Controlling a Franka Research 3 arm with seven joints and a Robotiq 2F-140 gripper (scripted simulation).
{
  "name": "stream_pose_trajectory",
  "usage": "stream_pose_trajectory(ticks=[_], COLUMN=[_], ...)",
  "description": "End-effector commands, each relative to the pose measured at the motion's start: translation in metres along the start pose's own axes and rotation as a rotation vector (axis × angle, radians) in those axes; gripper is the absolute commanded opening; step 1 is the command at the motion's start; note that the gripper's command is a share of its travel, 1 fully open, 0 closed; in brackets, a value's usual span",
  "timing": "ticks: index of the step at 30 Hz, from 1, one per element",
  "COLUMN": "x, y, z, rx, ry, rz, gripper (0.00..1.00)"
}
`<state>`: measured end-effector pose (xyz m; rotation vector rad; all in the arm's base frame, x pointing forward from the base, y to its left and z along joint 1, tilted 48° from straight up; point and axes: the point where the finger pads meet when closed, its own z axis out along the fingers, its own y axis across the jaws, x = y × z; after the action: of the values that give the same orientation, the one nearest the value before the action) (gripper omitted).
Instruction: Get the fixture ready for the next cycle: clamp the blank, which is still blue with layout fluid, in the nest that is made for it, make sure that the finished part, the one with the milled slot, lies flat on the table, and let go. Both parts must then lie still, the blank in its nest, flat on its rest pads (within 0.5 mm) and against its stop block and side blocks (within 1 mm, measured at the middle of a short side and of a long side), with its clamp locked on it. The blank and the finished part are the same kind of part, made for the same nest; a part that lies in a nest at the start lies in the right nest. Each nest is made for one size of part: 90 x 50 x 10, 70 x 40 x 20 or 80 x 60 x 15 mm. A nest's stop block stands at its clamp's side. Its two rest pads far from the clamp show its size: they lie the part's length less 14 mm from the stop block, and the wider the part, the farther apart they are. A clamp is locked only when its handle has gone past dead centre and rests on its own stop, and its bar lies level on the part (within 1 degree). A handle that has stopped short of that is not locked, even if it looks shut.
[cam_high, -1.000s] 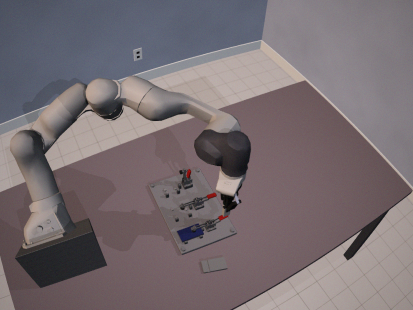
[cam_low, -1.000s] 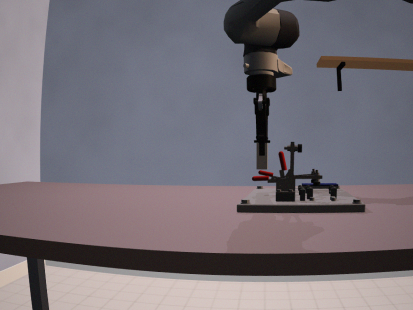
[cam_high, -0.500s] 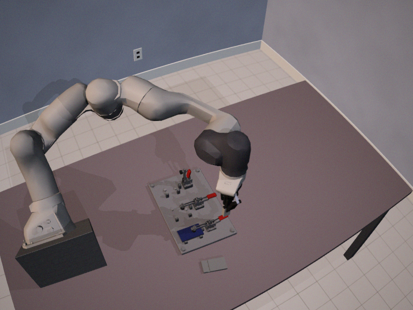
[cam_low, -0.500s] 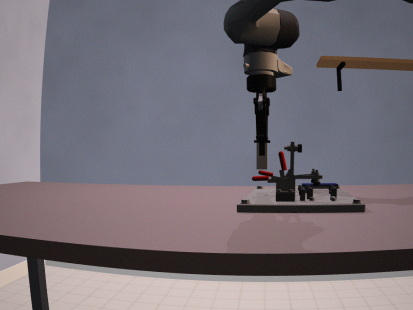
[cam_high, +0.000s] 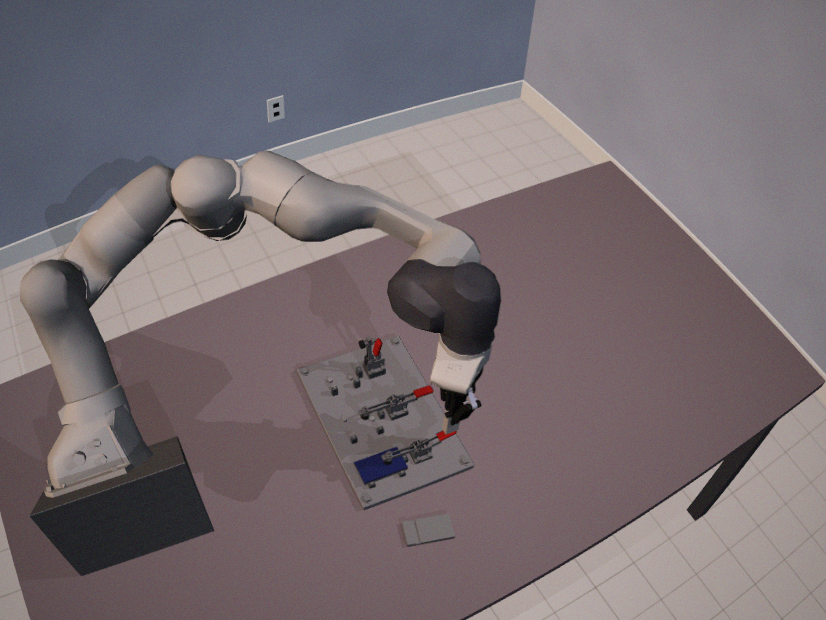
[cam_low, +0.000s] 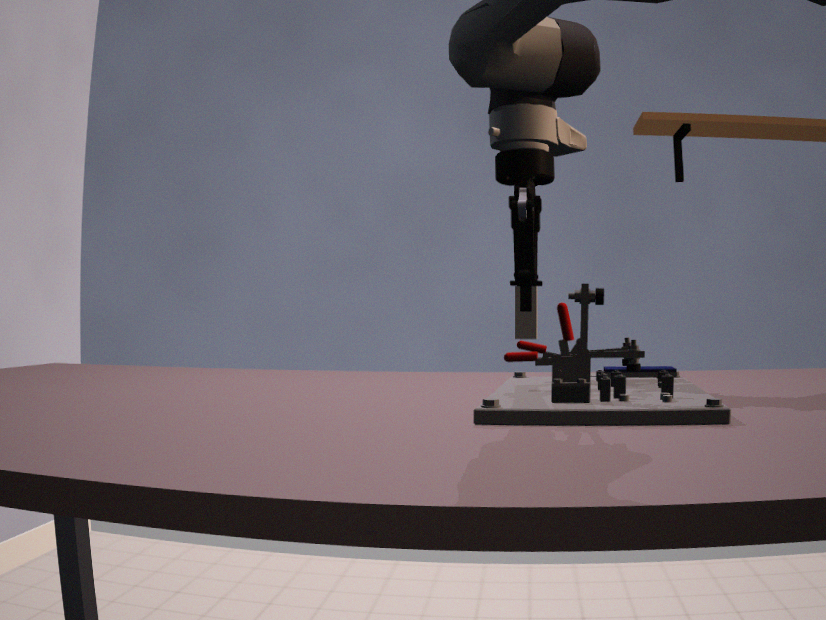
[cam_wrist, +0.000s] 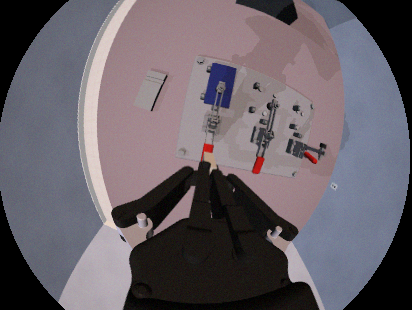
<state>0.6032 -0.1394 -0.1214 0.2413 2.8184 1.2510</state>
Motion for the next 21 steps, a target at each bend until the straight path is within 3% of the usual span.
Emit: stream_pose_trajectory(ticks=[1,21], x=[0.002,0.002], y=[-0.001,-0.001], z=[-0.001,-0.015], rx=[0.003,0.003], ry=[0.003,0.003], rz=[-0.002,-0.002], gripper=[0.0,0.0])
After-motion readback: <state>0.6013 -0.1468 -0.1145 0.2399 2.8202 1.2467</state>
